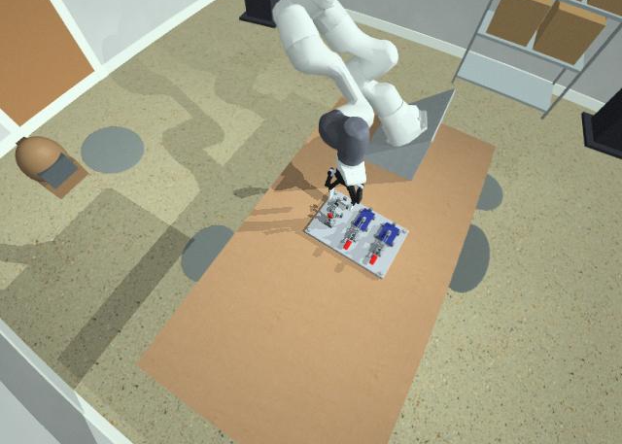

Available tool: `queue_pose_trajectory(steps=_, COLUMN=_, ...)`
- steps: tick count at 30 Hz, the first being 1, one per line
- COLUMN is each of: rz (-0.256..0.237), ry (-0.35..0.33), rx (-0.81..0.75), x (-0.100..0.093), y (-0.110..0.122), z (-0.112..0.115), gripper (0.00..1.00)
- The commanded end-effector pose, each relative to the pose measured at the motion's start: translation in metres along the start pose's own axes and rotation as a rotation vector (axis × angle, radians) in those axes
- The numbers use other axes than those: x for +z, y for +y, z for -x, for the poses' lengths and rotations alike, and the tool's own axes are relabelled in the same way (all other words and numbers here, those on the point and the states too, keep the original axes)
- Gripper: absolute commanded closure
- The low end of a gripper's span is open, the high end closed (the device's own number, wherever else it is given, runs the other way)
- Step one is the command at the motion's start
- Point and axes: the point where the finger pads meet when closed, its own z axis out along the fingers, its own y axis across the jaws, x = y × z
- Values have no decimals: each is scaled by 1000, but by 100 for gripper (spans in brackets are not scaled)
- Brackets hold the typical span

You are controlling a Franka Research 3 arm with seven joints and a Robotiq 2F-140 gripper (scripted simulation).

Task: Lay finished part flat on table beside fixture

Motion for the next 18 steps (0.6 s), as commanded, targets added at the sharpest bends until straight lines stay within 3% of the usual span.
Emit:
queue_pose_trajectory(steps=1, rz=0, ry=-1, rx=7, x=1, y=0, z=0, gripper=42)
queue_pose_trajectory(steps=18, rz=0, ry=-1, rx=7, x=10, y=0, z=0, gripper=42)
